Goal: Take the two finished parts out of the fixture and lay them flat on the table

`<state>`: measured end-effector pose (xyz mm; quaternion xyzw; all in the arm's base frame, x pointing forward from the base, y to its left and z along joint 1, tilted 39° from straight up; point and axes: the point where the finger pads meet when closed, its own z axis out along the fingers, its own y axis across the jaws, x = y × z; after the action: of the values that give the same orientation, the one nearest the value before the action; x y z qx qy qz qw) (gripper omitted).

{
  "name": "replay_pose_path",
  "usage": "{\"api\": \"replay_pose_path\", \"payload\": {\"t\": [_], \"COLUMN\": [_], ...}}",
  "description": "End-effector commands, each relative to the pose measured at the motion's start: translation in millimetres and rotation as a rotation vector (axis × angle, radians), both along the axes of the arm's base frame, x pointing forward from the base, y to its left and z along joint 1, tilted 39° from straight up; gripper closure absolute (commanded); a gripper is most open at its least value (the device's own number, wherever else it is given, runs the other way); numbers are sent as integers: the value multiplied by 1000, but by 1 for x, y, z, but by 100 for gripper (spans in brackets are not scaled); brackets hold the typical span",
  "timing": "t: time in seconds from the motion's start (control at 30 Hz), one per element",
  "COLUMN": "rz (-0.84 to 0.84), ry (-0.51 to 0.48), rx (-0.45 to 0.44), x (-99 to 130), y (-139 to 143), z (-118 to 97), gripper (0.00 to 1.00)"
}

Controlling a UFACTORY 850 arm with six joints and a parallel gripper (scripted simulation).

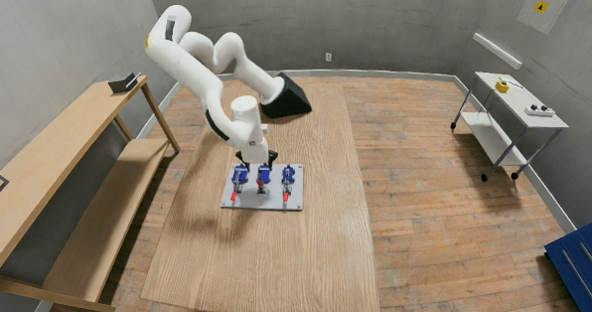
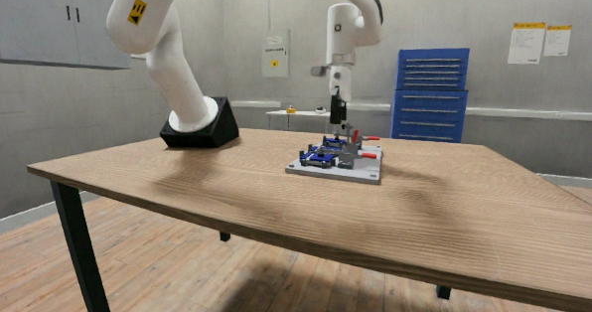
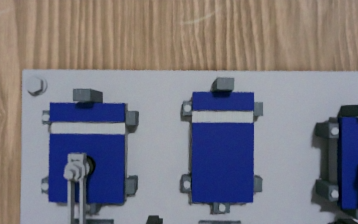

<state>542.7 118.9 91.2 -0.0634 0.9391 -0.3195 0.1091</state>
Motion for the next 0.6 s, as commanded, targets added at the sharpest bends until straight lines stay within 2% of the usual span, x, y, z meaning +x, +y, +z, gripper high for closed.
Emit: {"api": "replay_pose_path", "payload": {"t": [0.0, 0.27, 0.57], "rz": [1, 1, 1], "ry": [-3, -3, -3], "rx": [1, 1, 1], "x": [-15, -33, -37], "y": [-2, -6, -7], "z": [-2, -5, -6], "gripper": [0, 0, 0]}}
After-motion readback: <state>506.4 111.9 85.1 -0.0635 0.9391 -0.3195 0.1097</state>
